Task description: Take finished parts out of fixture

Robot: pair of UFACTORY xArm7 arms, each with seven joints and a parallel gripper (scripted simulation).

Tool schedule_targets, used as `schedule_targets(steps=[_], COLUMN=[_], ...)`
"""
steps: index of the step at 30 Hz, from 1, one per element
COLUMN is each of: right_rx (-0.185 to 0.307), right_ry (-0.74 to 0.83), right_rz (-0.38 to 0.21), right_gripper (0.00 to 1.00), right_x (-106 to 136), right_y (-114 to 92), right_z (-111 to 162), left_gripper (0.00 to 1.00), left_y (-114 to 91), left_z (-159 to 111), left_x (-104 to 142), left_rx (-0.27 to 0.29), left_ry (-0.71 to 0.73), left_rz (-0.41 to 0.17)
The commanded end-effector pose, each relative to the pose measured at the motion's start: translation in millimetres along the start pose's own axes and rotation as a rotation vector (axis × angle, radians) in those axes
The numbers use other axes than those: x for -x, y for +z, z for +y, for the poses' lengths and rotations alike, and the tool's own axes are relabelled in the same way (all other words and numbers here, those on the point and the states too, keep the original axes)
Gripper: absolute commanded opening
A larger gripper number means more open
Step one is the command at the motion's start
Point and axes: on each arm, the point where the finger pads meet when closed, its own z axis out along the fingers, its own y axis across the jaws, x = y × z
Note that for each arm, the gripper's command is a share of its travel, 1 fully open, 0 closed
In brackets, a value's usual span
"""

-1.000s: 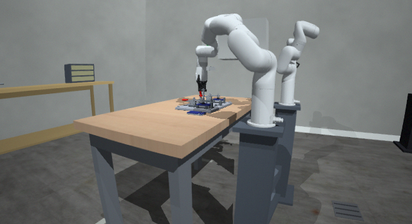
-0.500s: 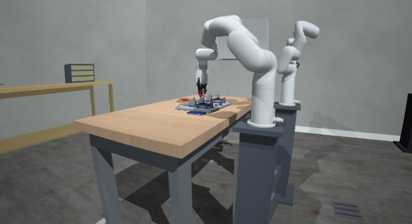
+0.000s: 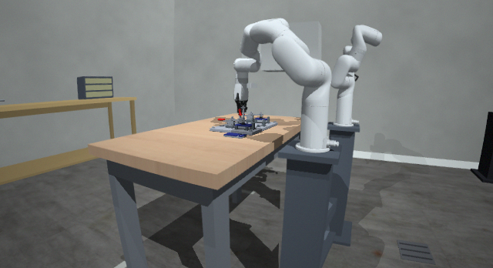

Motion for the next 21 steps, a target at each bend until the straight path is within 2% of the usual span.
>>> schedule_targets(steps=[1, 12, 21], right_rx=[-0.001, -0.001, -0.001], right_ry=[0.000, 0.000, 0.000], right_rz=[0.004, 0.004, 0.004], right_gripper=[1.00, 1.00, 1.00], right_x=[-1.0, -1.0, -1.0], right_y=[-1.3, -1.3, -1.3], right_z=[-0.2, -0.2, -0.2], left_gripper=[0.48, 0.48, 0.48], left_y=[-2.4, 5.3, 23.1], left_z=[-1.1, -1.1, -1.2], left_x=[1.0, 1.0, 1.1], left_rx=[-0.004, -0.004, -0.004], left_ry=[0.000, 0.000, 0.000], left_rz=[-0.004, -0.004, -0.004])
